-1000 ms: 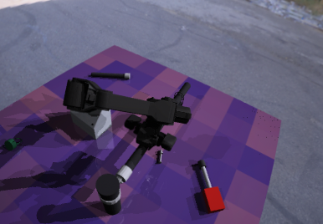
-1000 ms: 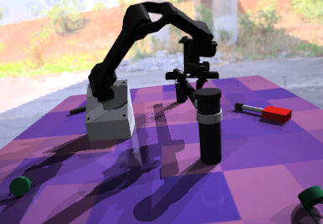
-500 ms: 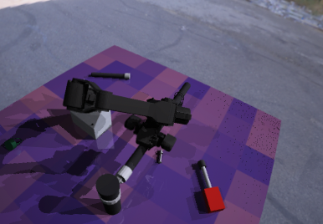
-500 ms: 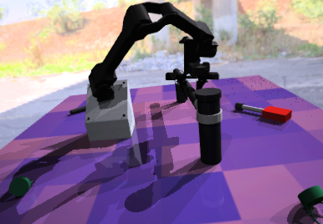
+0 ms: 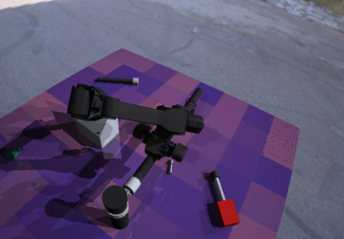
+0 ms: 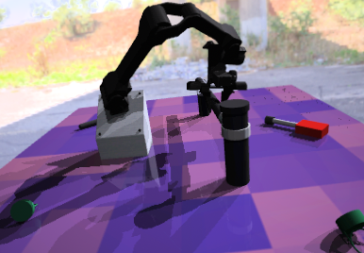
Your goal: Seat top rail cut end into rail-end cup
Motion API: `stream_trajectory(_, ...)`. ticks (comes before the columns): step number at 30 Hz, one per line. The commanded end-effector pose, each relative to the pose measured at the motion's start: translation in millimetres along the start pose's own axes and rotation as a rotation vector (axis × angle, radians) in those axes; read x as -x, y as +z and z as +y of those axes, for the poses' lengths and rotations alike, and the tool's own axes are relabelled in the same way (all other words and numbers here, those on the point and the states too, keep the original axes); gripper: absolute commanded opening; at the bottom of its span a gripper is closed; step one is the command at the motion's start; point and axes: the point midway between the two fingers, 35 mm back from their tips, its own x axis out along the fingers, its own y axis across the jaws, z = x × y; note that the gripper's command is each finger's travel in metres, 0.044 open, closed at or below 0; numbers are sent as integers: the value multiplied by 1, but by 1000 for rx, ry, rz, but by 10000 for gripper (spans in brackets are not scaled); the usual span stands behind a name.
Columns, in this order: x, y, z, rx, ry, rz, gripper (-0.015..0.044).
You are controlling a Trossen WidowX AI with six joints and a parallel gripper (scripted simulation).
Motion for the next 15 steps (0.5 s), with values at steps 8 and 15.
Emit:
stream_trajectory(8, 8, 15, 5, -3, 20, -23, 0)
stream_trajectory(15, 8, 18, 5, -3, 20, -23, 0)
